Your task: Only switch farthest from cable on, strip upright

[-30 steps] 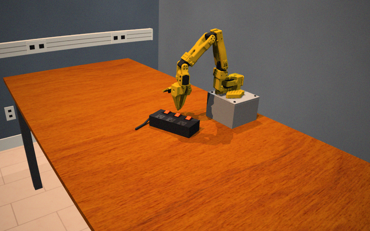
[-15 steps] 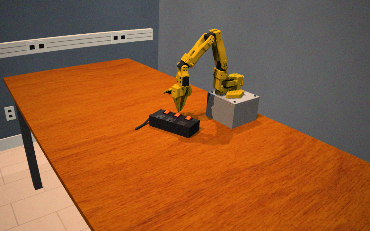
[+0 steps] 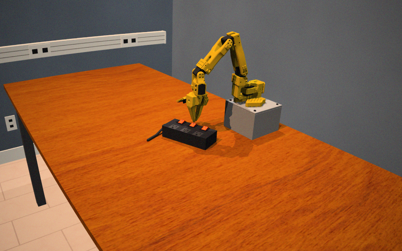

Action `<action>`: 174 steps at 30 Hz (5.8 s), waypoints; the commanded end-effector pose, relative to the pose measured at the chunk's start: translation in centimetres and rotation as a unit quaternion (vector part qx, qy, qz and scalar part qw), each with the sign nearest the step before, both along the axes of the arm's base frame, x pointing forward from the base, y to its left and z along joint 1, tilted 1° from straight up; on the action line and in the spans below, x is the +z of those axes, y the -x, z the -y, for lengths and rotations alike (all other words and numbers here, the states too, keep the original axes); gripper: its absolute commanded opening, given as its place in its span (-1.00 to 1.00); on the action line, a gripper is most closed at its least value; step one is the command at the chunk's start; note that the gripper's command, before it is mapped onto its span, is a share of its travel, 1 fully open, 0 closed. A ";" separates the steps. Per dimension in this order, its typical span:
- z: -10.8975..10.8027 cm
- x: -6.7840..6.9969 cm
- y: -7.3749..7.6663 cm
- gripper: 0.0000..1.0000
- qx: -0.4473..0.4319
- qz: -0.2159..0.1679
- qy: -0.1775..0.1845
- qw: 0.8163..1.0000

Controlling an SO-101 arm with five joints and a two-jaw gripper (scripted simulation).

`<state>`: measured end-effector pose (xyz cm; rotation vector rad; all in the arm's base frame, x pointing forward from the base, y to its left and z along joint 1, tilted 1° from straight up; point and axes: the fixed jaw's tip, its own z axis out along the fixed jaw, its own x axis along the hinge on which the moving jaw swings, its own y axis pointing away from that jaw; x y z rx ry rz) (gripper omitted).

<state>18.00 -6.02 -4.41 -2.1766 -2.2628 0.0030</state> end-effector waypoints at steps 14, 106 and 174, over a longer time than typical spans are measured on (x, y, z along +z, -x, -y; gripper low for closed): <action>-0.2 -0.2 -0.3 -1.00 0.003 -0.001 -0.001 1.000; -0.7 -2.9 2.5 -1.00 -0.008 -0.001 -0.001 1.000; -1.3 -4.5 5.4 -1.00 -0.026 -0.001 -0.001 1.000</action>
